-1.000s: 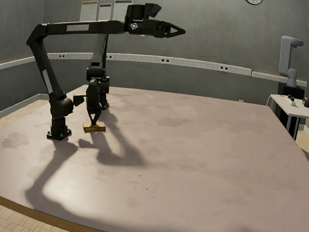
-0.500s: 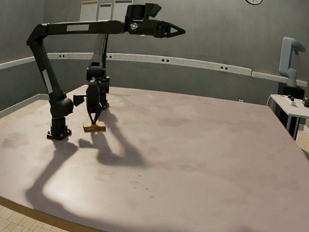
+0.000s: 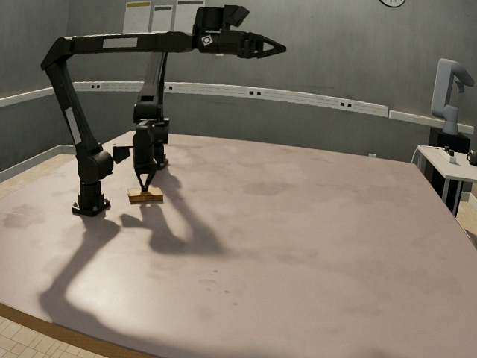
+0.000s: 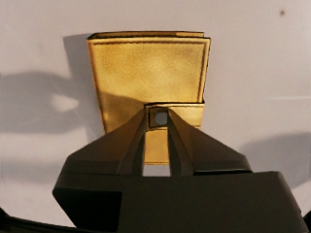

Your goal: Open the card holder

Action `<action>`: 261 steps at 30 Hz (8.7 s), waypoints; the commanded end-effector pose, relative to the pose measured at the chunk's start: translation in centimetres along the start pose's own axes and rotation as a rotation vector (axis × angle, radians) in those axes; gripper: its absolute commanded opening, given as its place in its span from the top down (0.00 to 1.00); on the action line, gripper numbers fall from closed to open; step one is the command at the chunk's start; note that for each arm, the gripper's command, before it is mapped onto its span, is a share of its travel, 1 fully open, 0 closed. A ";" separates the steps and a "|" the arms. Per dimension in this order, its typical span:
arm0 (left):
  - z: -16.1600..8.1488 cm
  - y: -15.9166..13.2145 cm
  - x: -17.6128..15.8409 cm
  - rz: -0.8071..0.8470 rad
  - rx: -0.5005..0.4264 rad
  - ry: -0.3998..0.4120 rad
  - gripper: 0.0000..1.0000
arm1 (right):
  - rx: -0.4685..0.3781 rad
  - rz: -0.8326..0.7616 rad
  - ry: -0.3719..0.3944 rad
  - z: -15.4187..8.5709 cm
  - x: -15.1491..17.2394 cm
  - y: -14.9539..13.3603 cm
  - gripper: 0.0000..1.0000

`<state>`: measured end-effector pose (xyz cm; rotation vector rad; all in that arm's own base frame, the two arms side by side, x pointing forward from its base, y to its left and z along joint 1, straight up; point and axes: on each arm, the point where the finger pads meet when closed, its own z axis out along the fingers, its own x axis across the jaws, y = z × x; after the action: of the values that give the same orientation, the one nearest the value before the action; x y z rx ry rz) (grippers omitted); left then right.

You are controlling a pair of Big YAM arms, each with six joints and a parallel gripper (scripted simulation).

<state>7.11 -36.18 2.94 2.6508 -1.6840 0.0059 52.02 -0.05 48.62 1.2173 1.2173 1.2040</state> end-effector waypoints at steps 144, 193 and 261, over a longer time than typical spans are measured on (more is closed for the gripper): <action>-16.6 -14.0 9.8 -0.774 -0.153 0.758 0.66 | -0.061 0.000 0.000 -0.4 0.0 3.4 0.00; -50.8 -56.6 -12.6 -1.935 -0.525 2.046 0.66 | -0.061 0.000 0.000 -0.4 0.0 3.4 0.00; -48.0 -55.3 -13.1 -1.946 -0.468 2.008 0.64 | 0.347 -0.127 0.177 0.8 11.1 -12.1 0.64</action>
<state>51.94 -0.03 49.20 1.2096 1.2098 1.2093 52.92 8.85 39.37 1.2832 1.5554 1.1068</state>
